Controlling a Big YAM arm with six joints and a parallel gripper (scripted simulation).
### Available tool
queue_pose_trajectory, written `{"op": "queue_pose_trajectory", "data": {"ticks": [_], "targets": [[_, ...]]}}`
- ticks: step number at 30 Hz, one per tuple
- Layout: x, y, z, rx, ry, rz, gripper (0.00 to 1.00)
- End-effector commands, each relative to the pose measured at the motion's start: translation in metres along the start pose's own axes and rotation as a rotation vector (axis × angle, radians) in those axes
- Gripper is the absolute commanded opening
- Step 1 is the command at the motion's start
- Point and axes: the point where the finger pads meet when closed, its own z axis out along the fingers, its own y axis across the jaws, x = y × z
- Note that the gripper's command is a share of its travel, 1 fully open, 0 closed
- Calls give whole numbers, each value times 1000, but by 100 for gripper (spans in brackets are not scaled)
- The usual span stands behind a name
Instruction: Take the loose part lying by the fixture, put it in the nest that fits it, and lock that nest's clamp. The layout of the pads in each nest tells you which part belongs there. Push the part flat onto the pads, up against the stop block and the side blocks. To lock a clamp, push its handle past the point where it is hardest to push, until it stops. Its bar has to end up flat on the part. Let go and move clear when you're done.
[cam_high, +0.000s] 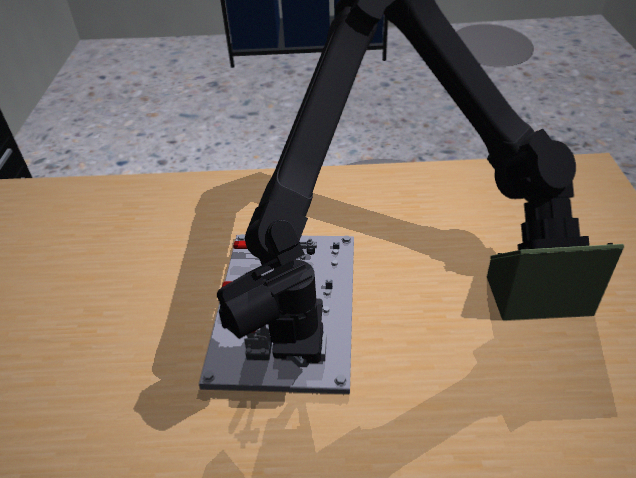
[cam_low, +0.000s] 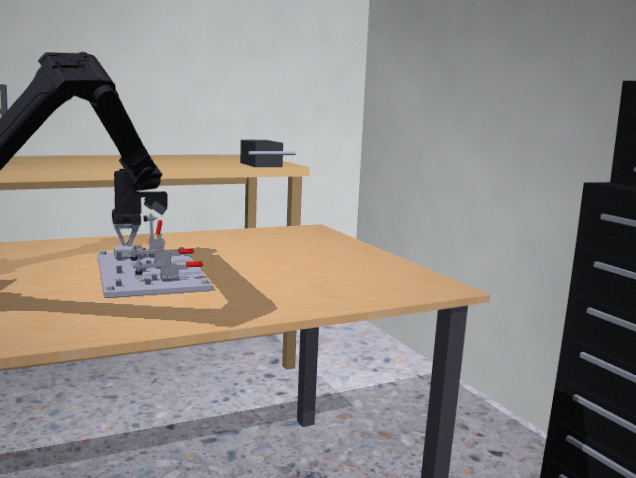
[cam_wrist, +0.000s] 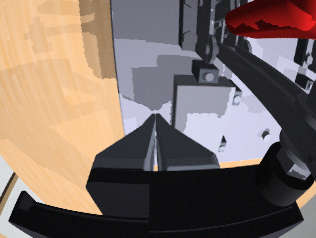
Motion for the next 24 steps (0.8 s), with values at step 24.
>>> {"op": "queue_pose_trajectory", "data": {"ticks": [24], "targets": [[-8, 1, 5, -9, -10, 10, 0]]}}
